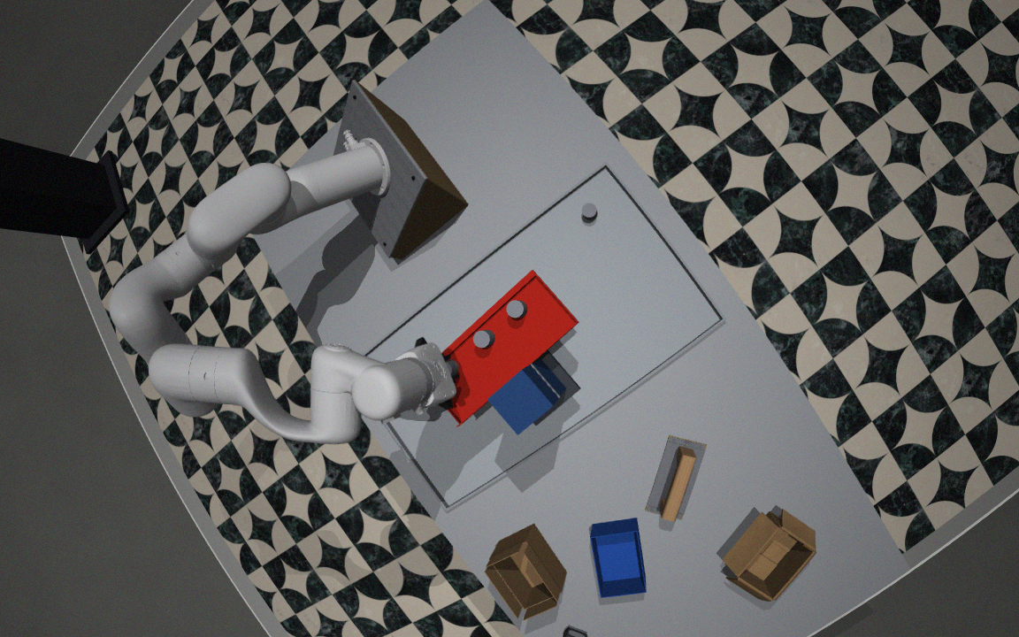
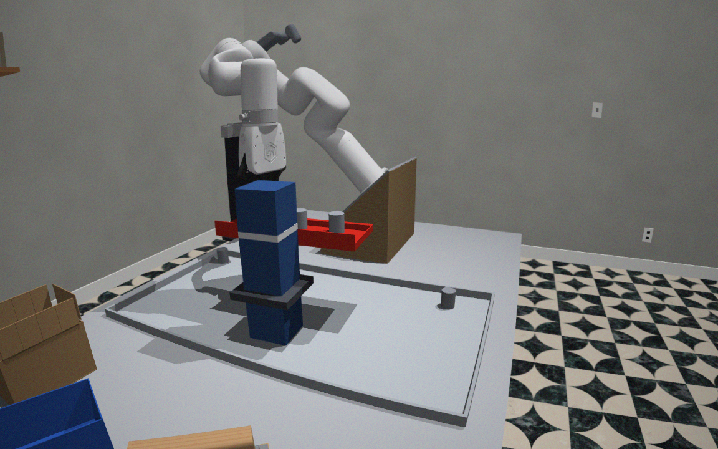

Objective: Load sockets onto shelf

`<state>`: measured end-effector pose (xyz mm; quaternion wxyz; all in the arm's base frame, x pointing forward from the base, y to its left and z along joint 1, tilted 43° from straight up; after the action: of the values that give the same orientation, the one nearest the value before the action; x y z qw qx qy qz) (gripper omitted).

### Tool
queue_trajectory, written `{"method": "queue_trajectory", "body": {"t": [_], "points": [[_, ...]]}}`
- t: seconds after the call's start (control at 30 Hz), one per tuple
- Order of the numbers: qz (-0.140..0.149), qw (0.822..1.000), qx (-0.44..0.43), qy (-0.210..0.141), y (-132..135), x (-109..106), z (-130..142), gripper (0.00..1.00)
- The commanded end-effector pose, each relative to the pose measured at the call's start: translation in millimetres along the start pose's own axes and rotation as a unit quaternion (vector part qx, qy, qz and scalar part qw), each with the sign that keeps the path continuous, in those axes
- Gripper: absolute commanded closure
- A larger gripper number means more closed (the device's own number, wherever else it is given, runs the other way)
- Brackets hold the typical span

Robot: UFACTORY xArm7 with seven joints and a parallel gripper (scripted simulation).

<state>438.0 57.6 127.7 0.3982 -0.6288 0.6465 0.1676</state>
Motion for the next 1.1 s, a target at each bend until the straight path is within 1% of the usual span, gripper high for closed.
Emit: {"method": "queue_trajectory", "body": {"t": [0.0,1.07], "points": [[-0.001,1.0,0.0,-0.001,-0.8,7.4,0.9,1.0],[-0.001,1.0,0.0,-0.001,-0.9,12.6,1.0,1.0]]}}
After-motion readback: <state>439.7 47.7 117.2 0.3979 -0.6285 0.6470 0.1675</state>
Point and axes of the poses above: the point where the finger pads meet when closed, its own x axis out along the fingers, its own y axis across the jaws, z = x × y, the point moved 2 cm from there along -x, back along the fingers, and after that the axes turned 12 degrees about x, right-handed, at the moved point
